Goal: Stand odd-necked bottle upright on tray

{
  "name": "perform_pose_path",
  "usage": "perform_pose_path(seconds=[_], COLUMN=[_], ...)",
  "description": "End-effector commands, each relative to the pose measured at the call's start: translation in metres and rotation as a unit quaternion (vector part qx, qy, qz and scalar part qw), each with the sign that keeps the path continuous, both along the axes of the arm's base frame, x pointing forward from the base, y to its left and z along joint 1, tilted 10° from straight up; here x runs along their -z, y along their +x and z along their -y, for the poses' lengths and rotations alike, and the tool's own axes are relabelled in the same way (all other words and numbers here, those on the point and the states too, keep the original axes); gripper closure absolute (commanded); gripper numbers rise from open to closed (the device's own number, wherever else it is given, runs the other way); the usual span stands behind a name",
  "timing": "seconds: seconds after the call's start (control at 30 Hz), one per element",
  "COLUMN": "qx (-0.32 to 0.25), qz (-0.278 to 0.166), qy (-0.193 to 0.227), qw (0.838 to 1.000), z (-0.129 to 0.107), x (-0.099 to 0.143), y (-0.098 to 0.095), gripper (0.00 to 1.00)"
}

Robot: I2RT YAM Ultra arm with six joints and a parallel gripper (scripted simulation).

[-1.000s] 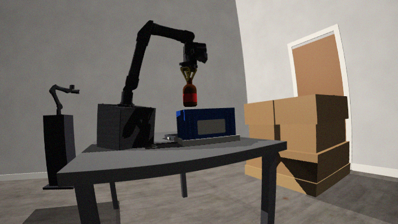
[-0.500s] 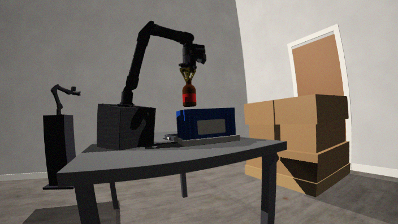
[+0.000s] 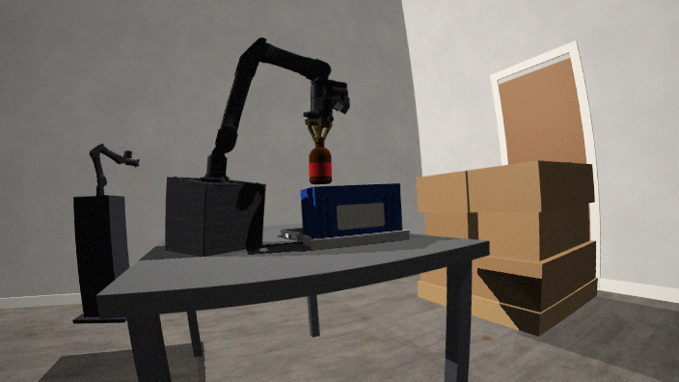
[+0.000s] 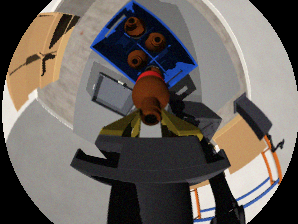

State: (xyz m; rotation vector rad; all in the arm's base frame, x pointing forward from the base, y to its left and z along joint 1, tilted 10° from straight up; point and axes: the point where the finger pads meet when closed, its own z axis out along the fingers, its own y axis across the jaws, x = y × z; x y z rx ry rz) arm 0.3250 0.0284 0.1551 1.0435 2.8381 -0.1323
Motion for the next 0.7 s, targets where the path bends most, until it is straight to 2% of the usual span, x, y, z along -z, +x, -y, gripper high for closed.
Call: perform_pose_path(seconds=[0.0, 0.1, 0.13, 0.23, 0.37, 0.47, 0.67], qx=[0.004, 0.004, 0.004, 0.004, 0.004, 0.004, 0.004], qz=[0.025, 0.027, 0.04, 0.023, 0.034, 0.023, 0.03], qy=[-0.001, -0.001, 0.002, -0.002, 0.001, -0.002, 0.001], qw=[1.0, 1.0, 0.999, 1.0, 0.999, 1.0, 1.0], z=[-0.011, -0.014, -0.016, -0.024, -0.035, -0.043, -0.055], x=[-0.016, -0.018, -0.026, -0.014, -0.02, -0.011, -0.015], y=[0.01, 0.01, 0.008, 0.011, 0.011, 0.013, 0.013], gripper=[1.0, 1.0, 1.0, 1.0, 1.0, 1.0, 1.0])
